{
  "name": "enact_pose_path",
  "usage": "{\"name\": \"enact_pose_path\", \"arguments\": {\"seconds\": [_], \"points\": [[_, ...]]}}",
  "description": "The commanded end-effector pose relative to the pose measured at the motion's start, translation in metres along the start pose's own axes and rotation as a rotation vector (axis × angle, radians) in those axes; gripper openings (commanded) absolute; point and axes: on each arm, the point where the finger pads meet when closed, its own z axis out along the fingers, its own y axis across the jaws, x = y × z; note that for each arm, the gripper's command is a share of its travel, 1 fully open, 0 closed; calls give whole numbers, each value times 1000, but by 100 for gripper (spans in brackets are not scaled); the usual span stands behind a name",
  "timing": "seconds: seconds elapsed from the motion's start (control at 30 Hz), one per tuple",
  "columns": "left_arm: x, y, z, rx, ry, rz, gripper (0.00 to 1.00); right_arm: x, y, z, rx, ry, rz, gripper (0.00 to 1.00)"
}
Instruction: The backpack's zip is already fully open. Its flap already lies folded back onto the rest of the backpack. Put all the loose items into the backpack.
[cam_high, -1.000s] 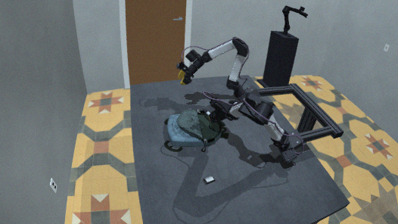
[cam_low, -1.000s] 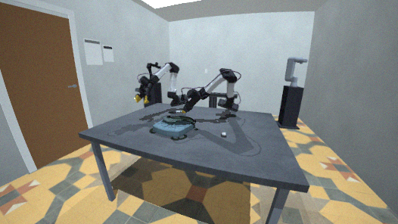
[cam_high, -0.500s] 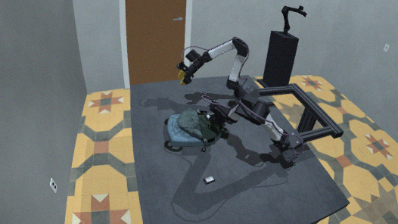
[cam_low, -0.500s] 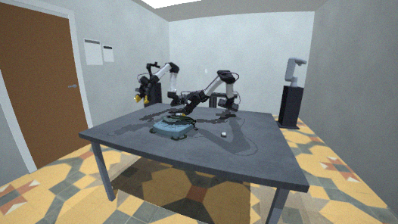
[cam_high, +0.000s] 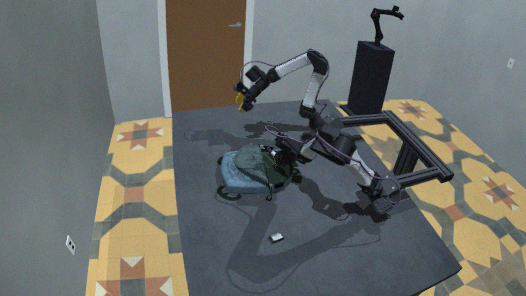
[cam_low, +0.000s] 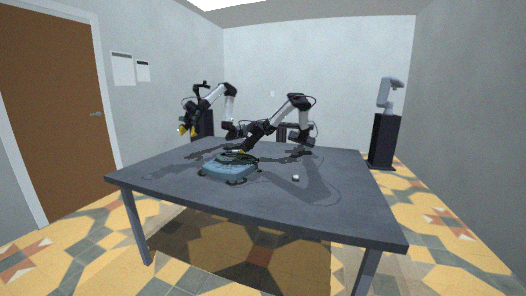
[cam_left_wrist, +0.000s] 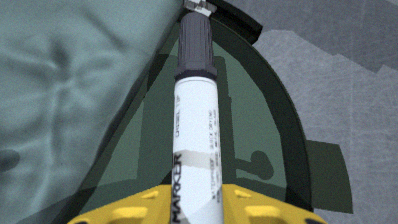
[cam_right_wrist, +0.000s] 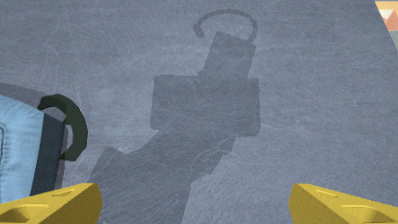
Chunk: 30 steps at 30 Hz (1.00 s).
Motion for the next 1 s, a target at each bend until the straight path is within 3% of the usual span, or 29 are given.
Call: {"name": "enact_pose_path", "arguments": {"seconds": [0.0, 0.97], "points": [[-19, 22, -10, -37, -53, -8, 15, -5, 0, -2, 1, -16, -5, 90], [-19, 27, -11, -38, -55, -9, 15, -5, 0, -2, 1, -16, -5, 90]]}}
